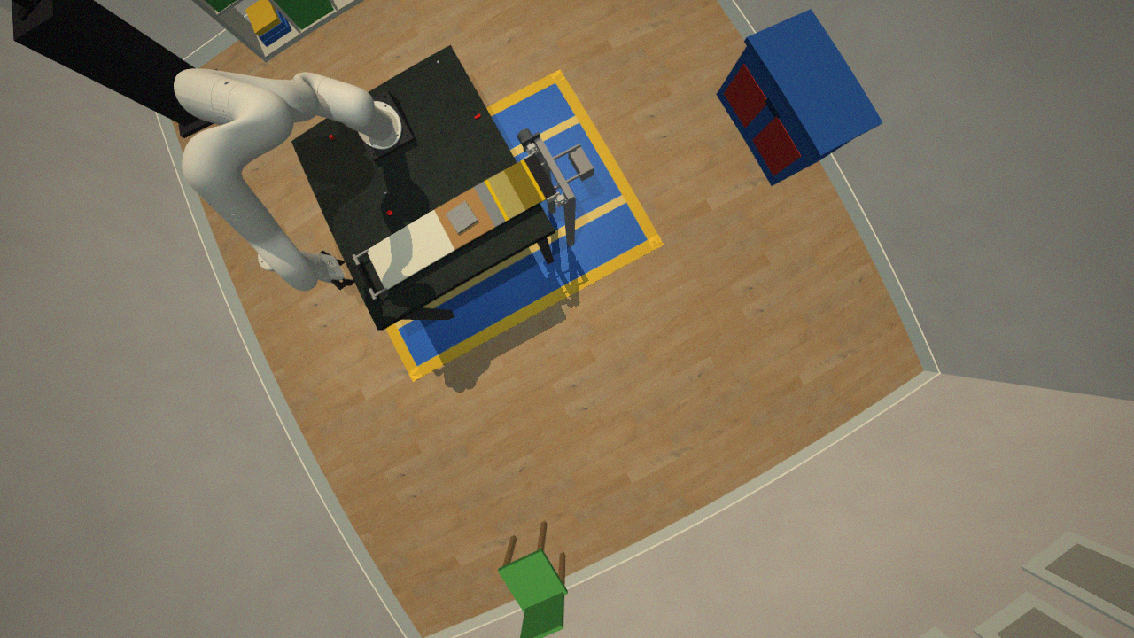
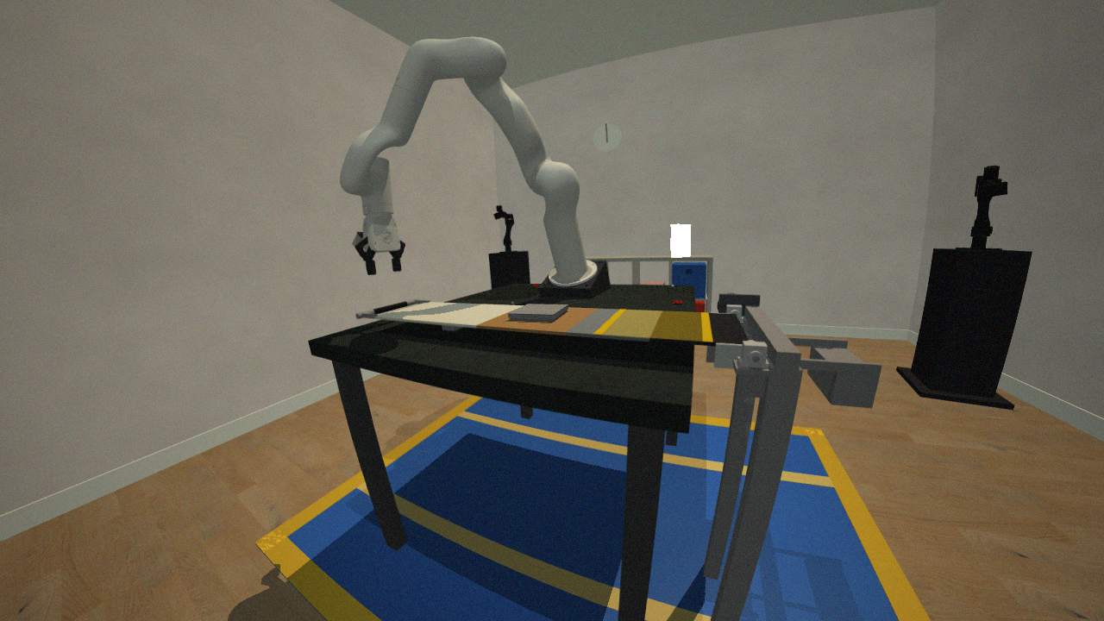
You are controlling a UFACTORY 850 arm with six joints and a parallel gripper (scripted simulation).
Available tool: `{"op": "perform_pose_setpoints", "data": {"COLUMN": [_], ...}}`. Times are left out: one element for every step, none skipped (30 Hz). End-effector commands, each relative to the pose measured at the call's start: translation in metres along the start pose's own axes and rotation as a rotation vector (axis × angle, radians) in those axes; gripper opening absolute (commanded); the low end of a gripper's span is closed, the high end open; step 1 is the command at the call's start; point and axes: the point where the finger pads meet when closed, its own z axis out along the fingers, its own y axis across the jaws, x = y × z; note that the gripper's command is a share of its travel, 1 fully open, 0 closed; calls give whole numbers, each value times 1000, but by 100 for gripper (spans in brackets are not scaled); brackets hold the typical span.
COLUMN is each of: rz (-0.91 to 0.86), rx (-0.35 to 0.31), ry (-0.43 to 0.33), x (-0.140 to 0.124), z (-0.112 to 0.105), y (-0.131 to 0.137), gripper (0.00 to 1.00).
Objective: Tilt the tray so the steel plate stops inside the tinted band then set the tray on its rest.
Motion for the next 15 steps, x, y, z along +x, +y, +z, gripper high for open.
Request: {"op": "perform_pose_setpoints", "data": {"rz": [124, 152, 180, 208, 237, 264, 293, 293, 293, 335, 363, 390, 417, 446, 473], "rx": [-10, -10, -10, -10, -10, -10, -10, -10, -10, -10, -10, -10, -10, -9, -9], "ry": [4, 5, 5, 5, 5, 5, 5, 5, 5, 5, 6, 6, 6, 6, 6], "x": [1, 1, 1, 1, 1, 1, 1, 1, 1, 1, 1, 1, 1, 1, 1], "z": [1, 2, 2, 3, 3, 3, 4, 4, 4, 5, 5, 6, 6, 7, 7], "y": [-1, -1, -1, -1, -1, -1, -1, -1, -1, -1, -1, -1, 0, 0, 0], "gripper": [100, 100, 100, 100, 100, 100, 100, 100, 100, 100, 100, 100, 100, 100, 100]}}
